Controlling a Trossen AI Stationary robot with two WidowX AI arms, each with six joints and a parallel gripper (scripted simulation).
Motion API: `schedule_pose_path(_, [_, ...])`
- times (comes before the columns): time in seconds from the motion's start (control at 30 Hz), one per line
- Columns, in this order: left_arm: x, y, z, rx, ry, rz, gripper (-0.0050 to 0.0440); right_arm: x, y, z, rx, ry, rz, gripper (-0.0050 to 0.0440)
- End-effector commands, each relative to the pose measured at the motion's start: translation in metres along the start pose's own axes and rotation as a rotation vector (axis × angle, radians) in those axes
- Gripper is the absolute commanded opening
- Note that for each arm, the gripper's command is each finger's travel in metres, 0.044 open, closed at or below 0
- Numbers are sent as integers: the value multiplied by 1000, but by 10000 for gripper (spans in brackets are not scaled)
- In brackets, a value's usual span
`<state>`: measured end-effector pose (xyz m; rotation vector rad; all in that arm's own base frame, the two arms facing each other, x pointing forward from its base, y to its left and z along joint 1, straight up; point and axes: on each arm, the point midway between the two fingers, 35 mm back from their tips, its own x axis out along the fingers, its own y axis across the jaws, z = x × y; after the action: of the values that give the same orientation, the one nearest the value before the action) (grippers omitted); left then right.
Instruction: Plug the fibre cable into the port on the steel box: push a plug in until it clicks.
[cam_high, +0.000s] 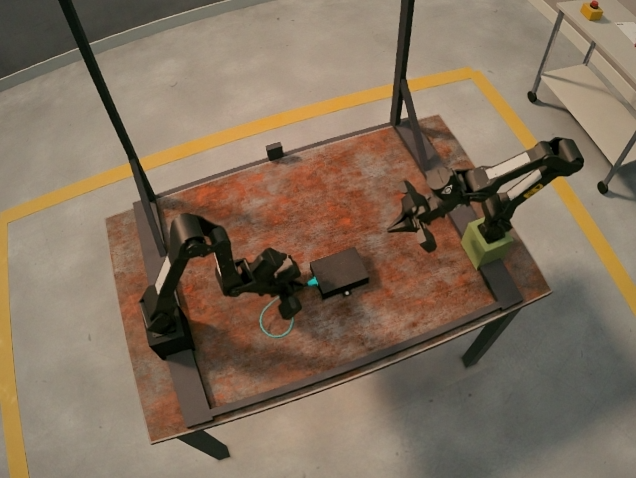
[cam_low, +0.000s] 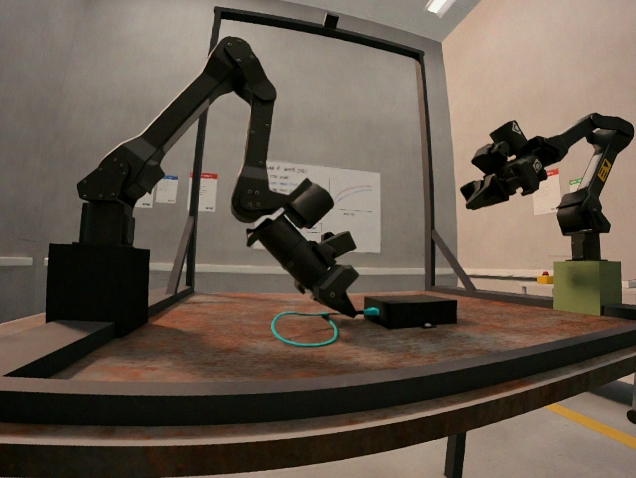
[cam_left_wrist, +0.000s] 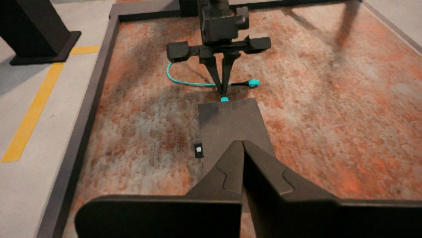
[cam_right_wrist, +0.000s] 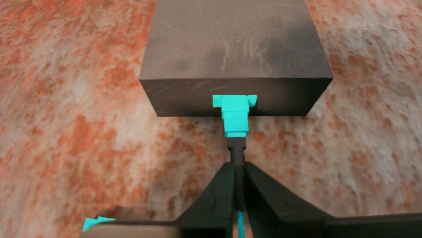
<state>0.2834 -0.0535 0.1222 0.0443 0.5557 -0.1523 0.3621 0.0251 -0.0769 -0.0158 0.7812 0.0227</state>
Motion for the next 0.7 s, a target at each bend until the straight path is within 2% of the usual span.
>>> schedule_pose_path(0.0, [-2, 1, 5, -3, -15, 2, -50, -1, 0, 4, -2, -13, 1, 0])
schedule_pose_path(0.3, [-2, 1, 5, -3, -15, 2, -50, -1, 0, 9, -2, -23, 1, -3])
schedule_pose_path(0.43, [-2, 1, 5, -3, -15, 2, -50, -1, 0, 20, -1, -40, 2, -5])
schedule_pose_path(0.67, [-2, 1, 5, -3, -15, 2, -50, -1, 0, 29, -1, -41, 2, -43])
